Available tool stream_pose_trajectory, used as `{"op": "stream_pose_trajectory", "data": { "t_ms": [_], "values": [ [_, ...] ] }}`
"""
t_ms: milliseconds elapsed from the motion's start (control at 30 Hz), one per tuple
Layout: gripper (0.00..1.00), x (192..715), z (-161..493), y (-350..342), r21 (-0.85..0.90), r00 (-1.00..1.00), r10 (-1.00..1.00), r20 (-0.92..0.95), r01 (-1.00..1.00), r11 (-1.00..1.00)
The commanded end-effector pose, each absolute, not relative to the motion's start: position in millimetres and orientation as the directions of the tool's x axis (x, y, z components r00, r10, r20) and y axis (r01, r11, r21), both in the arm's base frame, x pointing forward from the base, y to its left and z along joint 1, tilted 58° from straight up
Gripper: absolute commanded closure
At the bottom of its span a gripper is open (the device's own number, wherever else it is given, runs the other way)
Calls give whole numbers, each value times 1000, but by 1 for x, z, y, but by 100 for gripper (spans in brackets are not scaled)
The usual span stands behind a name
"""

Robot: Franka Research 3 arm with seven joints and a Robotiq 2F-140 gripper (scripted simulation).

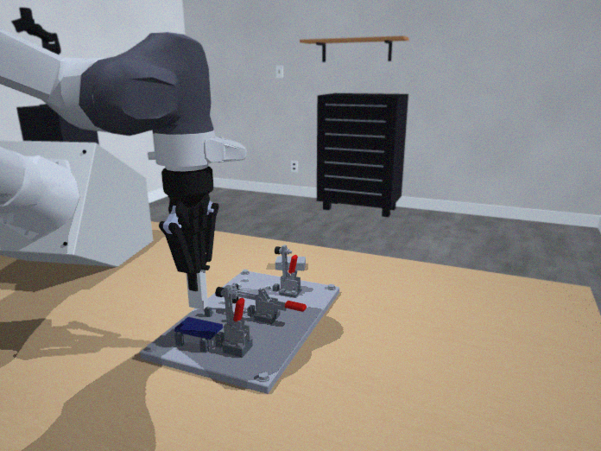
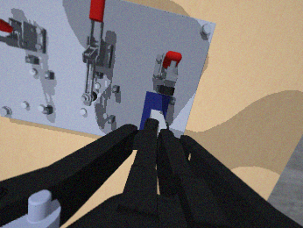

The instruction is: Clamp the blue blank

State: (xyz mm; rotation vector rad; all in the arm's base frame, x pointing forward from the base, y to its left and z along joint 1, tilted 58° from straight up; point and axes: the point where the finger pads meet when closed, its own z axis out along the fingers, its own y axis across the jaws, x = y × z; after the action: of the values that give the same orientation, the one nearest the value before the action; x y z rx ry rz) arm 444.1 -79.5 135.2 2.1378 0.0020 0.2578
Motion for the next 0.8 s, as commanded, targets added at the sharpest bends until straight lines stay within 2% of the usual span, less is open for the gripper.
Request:
{"op": "stream_pose_trajectory", "data": {
  "t_ms": [0,467,767],
  "values": [
    [100,446,131,-86,829,978,103,183,-97,-551],
    [100,446,126,-93,829,978,103,183,-97,-551],
    [100,420,122,-96,829,978,103,183,-97,-551]
  ]
}}
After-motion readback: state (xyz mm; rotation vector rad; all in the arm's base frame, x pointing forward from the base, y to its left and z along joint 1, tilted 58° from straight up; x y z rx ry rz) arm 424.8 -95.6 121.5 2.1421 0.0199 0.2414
